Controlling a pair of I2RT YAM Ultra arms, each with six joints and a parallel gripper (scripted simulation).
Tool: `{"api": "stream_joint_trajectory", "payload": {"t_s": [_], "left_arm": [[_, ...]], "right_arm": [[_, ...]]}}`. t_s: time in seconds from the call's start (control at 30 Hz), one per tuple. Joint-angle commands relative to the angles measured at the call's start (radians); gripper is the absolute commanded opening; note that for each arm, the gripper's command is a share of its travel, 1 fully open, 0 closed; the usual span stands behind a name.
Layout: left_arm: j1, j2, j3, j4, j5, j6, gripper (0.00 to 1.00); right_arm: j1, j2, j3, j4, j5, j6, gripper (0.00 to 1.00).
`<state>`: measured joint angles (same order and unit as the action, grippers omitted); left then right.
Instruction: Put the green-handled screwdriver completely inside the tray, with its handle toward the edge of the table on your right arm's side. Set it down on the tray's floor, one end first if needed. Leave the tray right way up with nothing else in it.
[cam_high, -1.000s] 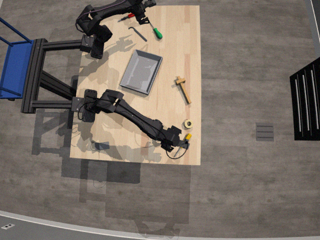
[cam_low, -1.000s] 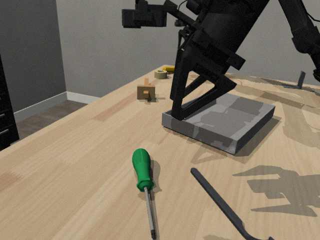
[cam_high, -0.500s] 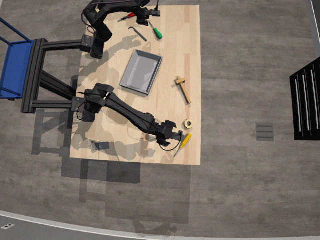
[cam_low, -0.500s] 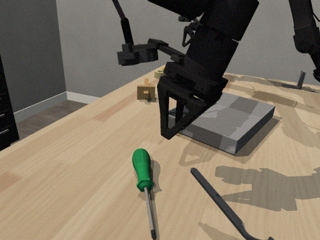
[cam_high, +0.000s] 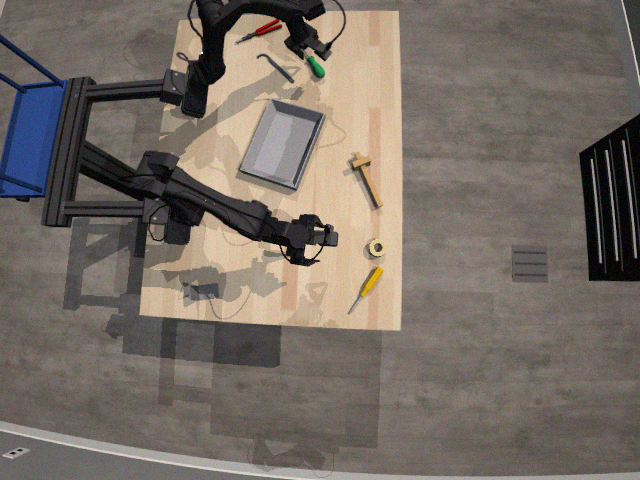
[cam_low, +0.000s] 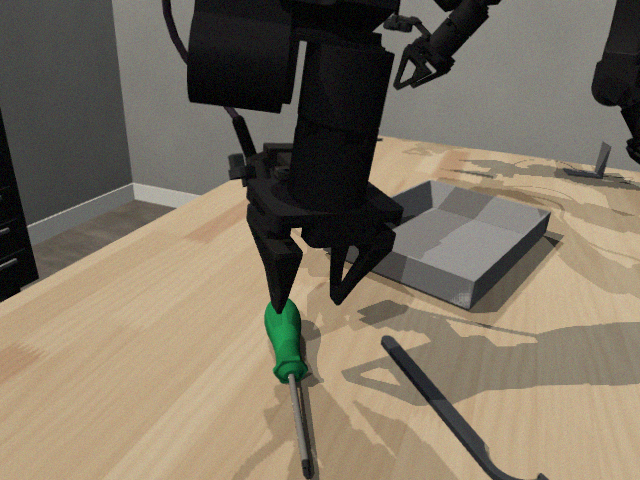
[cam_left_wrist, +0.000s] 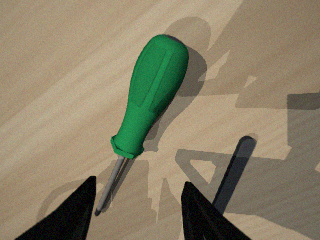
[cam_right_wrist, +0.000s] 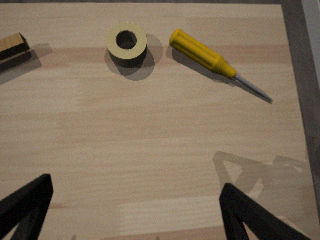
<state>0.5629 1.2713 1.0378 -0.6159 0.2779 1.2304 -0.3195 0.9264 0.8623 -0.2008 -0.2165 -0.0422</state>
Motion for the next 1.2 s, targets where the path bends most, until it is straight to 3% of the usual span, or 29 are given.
{"api": "stream_joint_trajectory", "payload": {"t_s": [0.0, 0.33, 0.57, 0.9, 1.17], "left_arm": [[-0.032, 0.054, 0.09, -0.086, -0.056, 0.165, 0.54], [-0.081, 0.157, 0.198, -0.126, -0.088, 0.232, 0.54], [-0.079, 0.149, 0.199, -0.128, -0.088, 0.233, 0.54], [-0.079, 0.149, 0.2, -0.128, -0.088, 0.233, 0.54], [-0.079, 0.149, 0.2, -0.128, -0.088, 0.233, 0.54]], "right_arm": [[0.039, -0.1, -0.074, 0.067, 0.038, -0.051, 1.0], [0.138, -0.276, -0.201, 0.056, 0.088, -0.086, 1.0], [0.153, -0.269, -0.205, 0.084, 0.113, -0.09, 1.0], [0.303, -0.242, -0.234, 0.111, 0.164, -0.105, 1.0], [0.305, -0.247, -0.233, 0.114, 0.167, -0.102, 1.0]]}}
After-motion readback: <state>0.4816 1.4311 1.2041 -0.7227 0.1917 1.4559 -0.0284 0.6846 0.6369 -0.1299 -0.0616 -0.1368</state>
